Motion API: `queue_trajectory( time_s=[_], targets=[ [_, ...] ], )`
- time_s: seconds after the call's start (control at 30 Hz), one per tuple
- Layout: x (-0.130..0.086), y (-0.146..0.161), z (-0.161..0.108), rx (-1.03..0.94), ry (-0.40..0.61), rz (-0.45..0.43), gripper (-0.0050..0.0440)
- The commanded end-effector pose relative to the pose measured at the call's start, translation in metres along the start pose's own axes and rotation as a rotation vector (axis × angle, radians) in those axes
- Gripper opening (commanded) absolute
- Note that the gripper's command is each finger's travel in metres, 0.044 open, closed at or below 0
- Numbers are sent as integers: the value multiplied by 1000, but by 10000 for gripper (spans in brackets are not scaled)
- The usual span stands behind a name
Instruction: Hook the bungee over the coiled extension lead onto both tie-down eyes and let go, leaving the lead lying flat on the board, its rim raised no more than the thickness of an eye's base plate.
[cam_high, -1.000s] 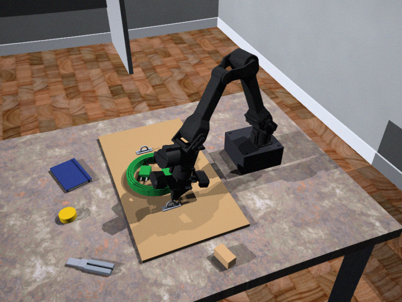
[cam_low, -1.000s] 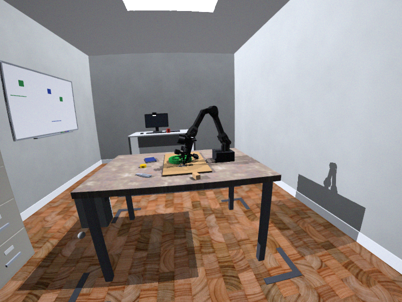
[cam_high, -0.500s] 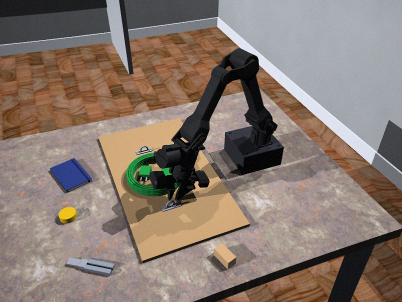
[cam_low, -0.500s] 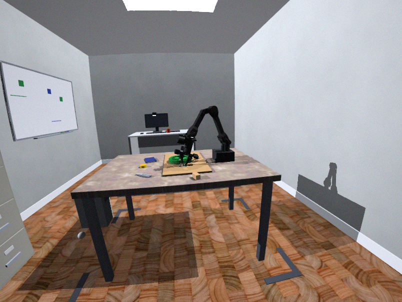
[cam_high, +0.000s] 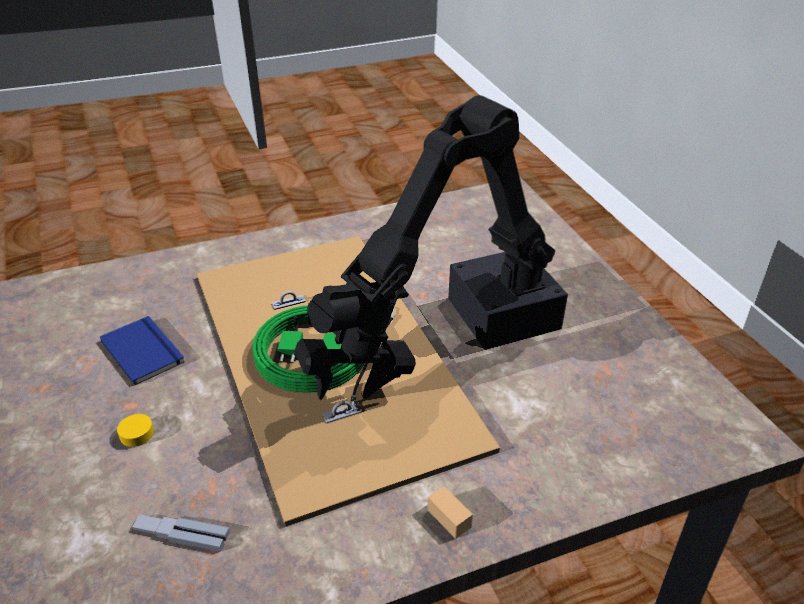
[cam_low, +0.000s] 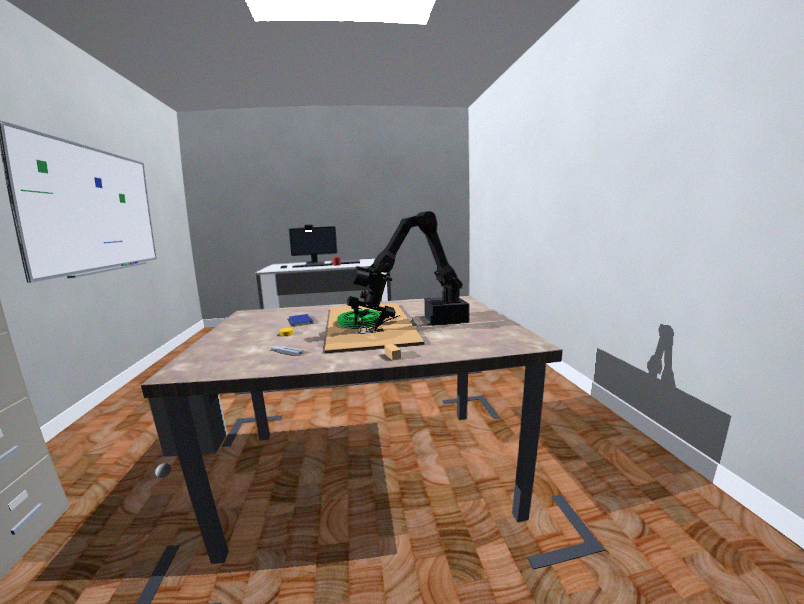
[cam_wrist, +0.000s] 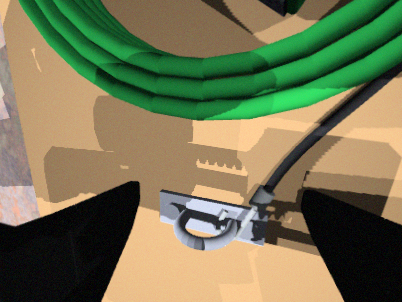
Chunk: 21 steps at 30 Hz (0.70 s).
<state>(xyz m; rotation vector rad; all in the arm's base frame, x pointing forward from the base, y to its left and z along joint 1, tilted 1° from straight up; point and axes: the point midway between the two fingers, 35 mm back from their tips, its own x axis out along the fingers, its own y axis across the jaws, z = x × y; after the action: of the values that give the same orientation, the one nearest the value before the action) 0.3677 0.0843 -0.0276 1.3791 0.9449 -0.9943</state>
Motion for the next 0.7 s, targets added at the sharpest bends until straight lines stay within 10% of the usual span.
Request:
queue_trajectory(
  time_s=[0.0, 0.67],
  targets=[
    [-4, 0, -1, -5, 5, -3, 440],
    [-33, 16, -4, -13, 8, 11, 440]
  ],
)
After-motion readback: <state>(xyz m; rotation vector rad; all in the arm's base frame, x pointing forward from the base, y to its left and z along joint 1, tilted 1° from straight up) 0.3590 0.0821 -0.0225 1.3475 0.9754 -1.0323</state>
